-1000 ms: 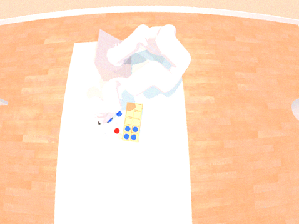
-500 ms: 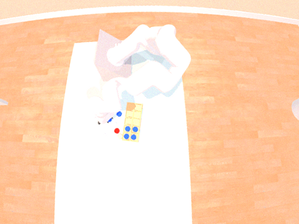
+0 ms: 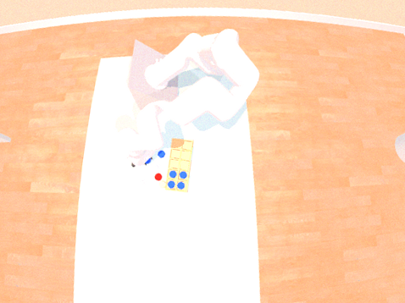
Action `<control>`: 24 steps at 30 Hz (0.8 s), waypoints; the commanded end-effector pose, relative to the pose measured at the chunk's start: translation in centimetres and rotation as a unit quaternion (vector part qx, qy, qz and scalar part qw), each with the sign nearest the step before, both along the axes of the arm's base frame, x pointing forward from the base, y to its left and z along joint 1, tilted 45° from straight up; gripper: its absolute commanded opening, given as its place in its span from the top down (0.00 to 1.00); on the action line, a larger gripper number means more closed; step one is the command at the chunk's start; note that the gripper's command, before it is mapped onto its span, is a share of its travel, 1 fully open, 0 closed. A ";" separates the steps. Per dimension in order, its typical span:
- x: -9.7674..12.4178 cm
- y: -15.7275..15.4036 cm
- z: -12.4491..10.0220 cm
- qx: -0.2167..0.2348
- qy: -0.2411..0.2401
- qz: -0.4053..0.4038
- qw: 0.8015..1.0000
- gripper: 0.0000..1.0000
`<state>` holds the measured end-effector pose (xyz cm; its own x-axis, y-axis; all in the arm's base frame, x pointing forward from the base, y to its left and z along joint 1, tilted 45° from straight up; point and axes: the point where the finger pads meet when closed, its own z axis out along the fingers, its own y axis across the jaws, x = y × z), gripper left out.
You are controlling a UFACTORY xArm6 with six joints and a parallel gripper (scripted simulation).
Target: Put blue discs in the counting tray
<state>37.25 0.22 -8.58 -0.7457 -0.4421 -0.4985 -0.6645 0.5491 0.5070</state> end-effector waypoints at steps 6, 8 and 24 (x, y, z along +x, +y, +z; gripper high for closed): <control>0.0 -5.4 5.3 -0.003 -0.005 -0.001 1.000 1.00; -0.2 -6.0 5.8 -0.004 -0.005 -0.001 1.000 1.00; 2.8 5.2 18.8 -0.003 -0.005 -0.001 1.000 1.00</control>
<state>40.15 5.13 10.74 -0.7361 -0.4472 -0.5082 -0.6742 0.5520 0.4907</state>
